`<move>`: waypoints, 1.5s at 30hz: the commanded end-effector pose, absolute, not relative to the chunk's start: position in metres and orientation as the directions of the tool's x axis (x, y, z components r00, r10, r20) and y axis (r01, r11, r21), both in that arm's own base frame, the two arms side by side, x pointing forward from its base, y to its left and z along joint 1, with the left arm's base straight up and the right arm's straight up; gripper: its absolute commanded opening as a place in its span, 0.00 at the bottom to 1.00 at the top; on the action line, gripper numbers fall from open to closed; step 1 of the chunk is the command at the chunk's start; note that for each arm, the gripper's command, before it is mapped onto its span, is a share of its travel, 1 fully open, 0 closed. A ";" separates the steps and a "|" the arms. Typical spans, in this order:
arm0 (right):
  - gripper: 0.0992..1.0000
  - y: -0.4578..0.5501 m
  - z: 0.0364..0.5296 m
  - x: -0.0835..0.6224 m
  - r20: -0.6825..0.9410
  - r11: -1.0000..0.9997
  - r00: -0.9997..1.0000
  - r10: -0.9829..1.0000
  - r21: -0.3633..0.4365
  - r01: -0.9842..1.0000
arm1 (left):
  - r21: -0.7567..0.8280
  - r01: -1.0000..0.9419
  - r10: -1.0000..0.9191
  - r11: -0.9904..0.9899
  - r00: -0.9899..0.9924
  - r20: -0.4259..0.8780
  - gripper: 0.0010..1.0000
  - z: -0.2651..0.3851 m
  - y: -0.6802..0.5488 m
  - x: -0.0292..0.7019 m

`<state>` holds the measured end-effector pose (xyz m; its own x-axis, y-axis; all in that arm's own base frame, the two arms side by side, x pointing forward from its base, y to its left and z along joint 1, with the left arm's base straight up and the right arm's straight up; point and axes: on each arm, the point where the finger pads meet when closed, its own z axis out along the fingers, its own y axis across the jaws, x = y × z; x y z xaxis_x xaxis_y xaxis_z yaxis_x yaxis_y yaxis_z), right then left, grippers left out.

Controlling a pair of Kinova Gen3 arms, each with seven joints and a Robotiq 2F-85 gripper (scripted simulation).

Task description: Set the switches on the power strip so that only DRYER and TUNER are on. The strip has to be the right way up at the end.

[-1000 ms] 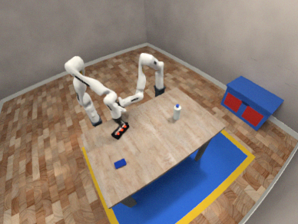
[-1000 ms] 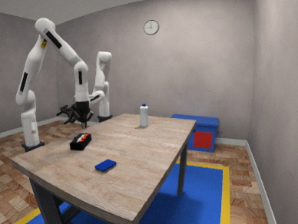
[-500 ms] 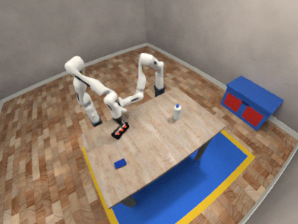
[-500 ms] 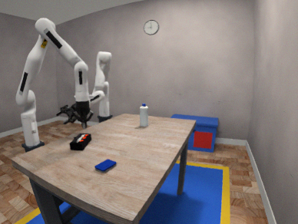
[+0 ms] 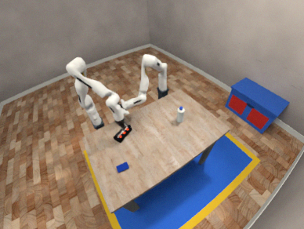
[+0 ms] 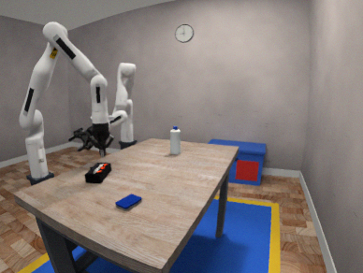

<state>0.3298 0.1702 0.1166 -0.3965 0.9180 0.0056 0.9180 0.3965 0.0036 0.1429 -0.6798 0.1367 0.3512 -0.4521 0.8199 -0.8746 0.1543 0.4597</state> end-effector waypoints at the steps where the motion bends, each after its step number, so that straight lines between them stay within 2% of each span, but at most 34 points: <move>1: 0.00 0.170 0.117 0.331 0.003 0.394 -0.394 0.919 0.003 0.919 | 0.459 -0.875 -0.450 0.155 0.350 0.821 1.00 0.138 -0.680 0.143; 45: 0.00 0.169 0.077 0.330 0.003 0.394 -0.394 0.919 0.000 0.919 | 0.459 -0.875 -0.450 0.155 0.350 0.821 1.00 0.138 -0.680 0.143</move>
<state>0.3306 0.1704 0.0826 -0.3901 0.9207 0.0075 0.9208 0.3901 0.0032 0.1429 -0.6798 0.1367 0.3512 -0.4521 0.8199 -0.8746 0.1543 0.4597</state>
